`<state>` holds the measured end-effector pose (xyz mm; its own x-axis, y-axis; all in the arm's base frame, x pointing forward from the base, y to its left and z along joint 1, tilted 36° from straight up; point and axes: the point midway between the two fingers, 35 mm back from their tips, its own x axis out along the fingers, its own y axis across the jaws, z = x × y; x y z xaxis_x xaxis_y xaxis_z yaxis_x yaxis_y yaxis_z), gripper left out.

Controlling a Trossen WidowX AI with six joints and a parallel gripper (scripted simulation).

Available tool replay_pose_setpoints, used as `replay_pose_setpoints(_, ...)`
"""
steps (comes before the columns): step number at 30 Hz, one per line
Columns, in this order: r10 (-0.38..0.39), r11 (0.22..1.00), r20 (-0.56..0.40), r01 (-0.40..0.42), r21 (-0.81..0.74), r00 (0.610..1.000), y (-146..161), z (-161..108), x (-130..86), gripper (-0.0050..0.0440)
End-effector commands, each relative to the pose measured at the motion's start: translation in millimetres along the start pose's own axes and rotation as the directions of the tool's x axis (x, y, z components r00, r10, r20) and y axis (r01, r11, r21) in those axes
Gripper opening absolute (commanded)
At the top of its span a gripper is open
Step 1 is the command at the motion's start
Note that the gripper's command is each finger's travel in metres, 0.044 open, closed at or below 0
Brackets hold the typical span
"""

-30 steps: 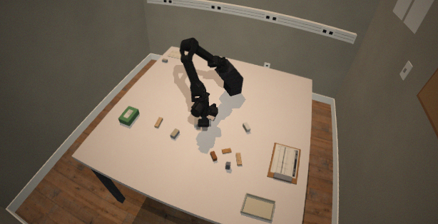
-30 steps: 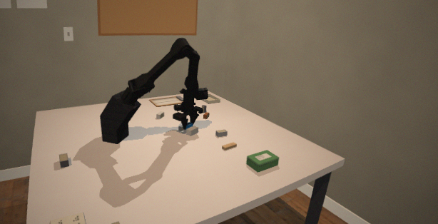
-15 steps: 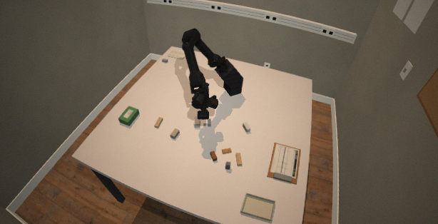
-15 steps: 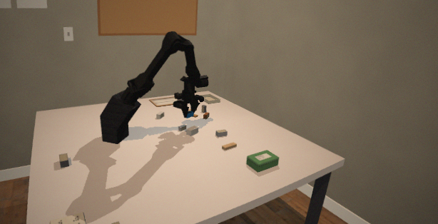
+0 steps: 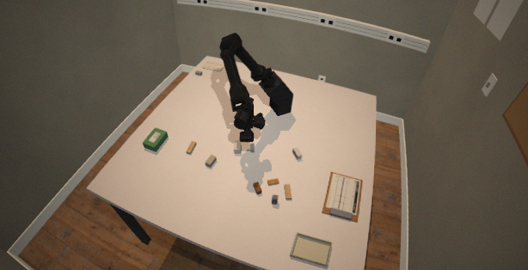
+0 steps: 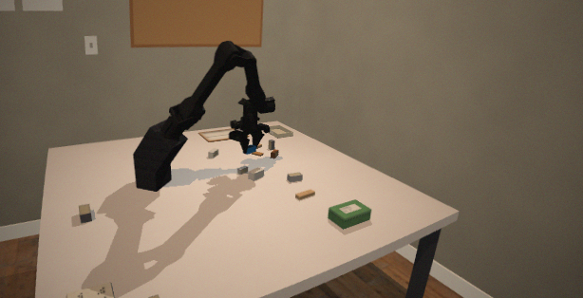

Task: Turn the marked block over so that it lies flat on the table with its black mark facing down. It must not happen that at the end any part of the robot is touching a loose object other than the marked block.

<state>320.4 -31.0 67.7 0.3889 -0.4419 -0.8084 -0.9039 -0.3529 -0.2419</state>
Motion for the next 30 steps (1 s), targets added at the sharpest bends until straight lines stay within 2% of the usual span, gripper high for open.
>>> replay_pose_setpoints(1,0.001,1.000,-0.001,-0.001,-0.003,1.000,0.4,15.4,0.4,-0.0050)
replay_pose_setpoints(4,0.000,1.000,-0.001,0.000,-0.003,1.000,0.6,21.0,0.4,-0.0050)
replay_pose_setpoints(11,0.000,1.000,-0.001,0.000,-0.004,1.000,1.6,65.8,0.2,-0.0050)
replay_pose_setpoints(17,-0.011,1.000,-0.001,0.011,0.003,1.000,-3.3,92.9,-1.9,-0.0050)
replay_pose_setpoints(30,0.001,1.000,0.000,-0.001,-0.006,1.000,1.9,98.9,3.8,-0.0050)
